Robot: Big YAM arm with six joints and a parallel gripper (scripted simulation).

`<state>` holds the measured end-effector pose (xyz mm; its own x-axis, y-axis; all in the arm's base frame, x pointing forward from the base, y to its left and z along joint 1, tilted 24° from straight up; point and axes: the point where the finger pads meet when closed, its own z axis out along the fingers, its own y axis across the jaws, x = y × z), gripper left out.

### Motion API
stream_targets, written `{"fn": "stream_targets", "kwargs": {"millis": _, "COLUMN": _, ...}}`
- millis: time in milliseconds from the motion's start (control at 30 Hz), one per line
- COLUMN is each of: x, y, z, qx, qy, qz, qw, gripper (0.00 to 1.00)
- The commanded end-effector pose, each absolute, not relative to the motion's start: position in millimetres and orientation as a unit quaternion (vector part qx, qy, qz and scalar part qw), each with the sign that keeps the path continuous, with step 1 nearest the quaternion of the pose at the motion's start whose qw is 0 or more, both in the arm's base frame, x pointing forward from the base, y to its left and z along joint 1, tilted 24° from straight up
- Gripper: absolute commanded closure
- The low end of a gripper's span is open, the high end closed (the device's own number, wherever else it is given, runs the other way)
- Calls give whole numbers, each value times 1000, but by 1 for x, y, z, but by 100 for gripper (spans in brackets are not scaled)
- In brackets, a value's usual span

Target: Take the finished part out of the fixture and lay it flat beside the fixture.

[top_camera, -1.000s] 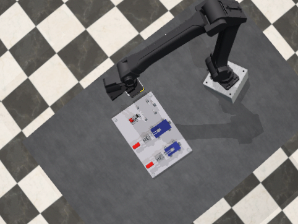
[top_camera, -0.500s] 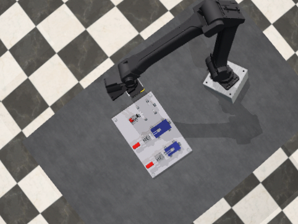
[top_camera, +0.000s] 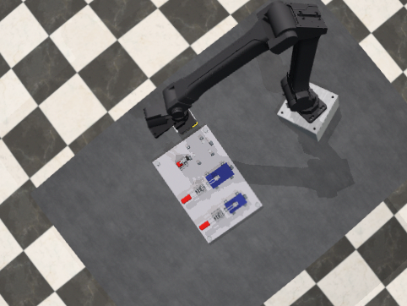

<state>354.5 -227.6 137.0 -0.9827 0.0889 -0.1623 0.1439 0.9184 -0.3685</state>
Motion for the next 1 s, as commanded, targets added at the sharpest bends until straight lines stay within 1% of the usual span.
{"fn": "stream_targets", "kwargs": {"millis": 0, "x": 355, "y": -236, "z": 123, "qx": 57, "qy": 977, "qz": -192, "qw": 66, "gripper": 100}}
{"fn": "stream_targets", "kwargs": {"millis": 233, "x": 363, "y": -240, "z": 119, "qx": 55, "qy": 977, "qz": -195, "qw": 73, "gripper": 100}}
{"fn": "stream_targets", "kwargs": {"millis": 467, "x": 357, "y": -244, "z": 104, "qx": 57, "qy": 977, "qz": -192, "qw": 66, "gripper": 100}}
{"fn": "stream_targets", "kwargs": {"millis": 967, "x": 358, "y": -244, "z": 100, "qx": 56, "qy": 978, "qz": -192, "qw": 66, "gripper": 100}}
